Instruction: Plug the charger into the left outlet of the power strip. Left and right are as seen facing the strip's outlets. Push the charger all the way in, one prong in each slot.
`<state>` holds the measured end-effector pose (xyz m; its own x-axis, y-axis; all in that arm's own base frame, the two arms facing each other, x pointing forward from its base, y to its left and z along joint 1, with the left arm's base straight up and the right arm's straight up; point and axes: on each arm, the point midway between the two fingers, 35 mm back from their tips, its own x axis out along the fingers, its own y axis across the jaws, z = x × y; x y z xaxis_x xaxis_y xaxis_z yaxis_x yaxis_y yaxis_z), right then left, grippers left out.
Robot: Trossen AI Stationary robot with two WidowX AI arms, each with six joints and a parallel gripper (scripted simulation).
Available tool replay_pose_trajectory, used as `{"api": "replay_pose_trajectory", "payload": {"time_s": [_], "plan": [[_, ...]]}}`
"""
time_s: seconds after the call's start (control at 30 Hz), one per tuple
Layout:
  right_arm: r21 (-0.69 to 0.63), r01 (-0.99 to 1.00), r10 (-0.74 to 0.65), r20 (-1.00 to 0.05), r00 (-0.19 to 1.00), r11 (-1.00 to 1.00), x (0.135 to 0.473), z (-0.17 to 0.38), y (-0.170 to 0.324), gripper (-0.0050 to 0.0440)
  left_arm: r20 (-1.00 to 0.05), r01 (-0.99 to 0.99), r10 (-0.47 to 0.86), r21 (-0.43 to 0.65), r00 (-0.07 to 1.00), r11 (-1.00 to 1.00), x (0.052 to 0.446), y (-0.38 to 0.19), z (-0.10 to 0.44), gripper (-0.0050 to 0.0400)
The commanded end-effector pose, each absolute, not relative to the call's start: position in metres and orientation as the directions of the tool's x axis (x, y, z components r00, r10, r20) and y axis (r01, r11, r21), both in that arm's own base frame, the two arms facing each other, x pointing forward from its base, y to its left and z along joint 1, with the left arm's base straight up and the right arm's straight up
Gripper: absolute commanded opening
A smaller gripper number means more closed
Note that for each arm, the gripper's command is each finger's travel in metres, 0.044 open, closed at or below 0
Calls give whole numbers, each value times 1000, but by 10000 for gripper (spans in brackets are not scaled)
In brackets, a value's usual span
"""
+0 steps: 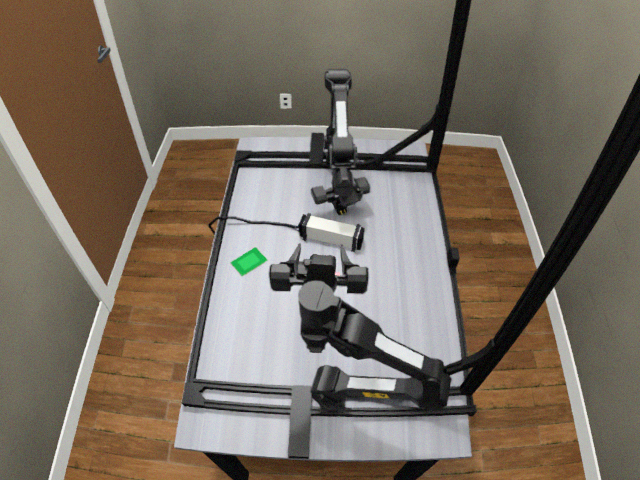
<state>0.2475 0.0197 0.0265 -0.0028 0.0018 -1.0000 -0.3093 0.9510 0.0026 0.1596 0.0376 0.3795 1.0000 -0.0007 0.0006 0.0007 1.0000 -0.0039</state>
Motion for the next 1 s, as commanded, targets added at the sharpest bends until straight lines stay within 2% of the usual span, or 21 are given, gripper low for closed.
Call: {"api": "replay_pose_trajectory", "payload": {"time_s": [0.0,0.6,0.97], "plan": [[-4,-202,0,-1000,21,979,257,33,27,-50,2,0,0,5,1000,1000,159,37,382,400],[7,238,2,-1000,21,971,263,35,55,-50,2,0,0,5,1000,1000,159,37,382,400],[11,249,6,-1000,20,968,260,35,55,-50,2,0,0,5,1000,1000,159,37,382,400]]}}
